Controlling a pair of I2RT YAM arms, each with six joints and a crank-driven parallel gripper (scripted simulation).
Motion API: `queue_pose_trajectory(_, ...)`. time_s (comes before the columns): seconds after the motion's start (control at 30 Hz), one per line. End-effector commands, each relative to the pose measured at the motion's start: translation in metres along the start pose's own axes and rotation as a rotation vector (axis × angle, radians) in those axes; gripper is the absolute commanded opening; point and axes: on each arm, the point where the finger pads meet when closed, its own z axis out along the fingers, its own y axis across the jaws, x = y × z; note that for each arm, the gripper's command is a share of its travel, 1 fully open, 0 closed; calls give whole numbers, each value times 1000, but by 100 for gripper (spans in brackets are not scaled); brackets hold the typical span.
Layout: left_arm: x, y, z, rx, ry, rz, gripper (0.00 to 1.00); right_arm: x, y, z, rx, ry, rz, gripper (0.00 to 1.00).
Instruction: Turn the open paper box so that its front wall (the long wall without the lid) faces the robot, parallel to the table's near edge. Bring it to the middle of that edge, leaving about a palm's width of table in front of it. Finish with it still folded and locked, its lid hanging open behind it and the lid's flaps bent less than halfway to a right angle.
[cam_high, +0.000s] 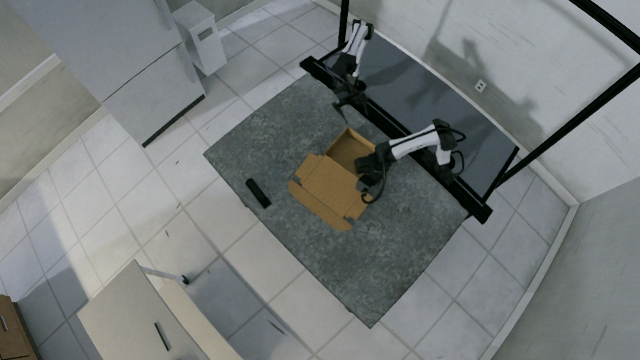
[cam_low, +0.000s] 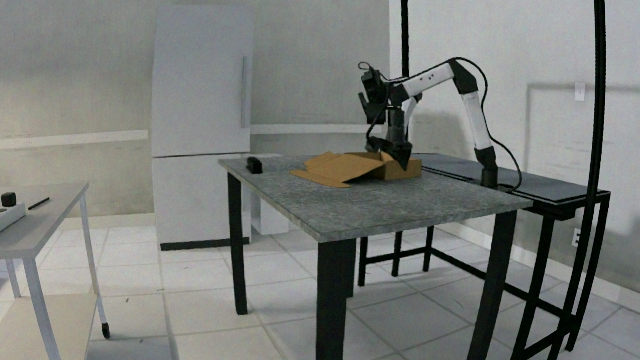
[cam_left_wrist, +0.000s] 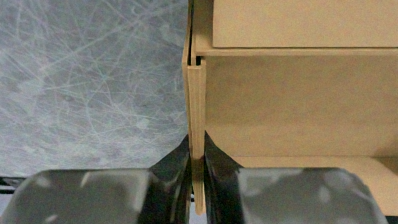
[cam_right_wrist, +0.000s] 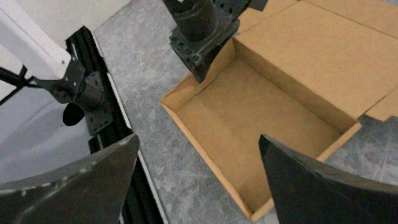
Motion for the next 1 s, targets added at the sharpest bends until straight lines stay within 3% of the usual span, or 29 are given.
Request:
queue_pose_trajectory(0.0, -3, 1, -7, 27, -32, 50, 0, -16, 5, 2, -11, -43, -30, 100)
queue_pose_trajectory(0.33, -8, 10, -6, 15, -29, 140, 0, -16, 4, 2, -12, -42, -32, 100)
queue_pose_trajectory(0.8, -15, 9, -7, 20, -31, 129, 0, -16, 4, 2, -12, -42, -33, 100)
queue_pose_trajectory(0.87, -11, 10, -4, 13, -20, 128, 24, -16, 4, 2, -12, -42, -33, 100)
queue_pose_trajectory(0.93, -14, 11, -24, 28, -54, 130, 49, -16, 4, 2, -12, -42, -33, 100)
queue_pose_trajectory(0.97, -14, 11, -24, 28, -54, 130, 49, -16, 4, 2, -12, -42, -33, 100)
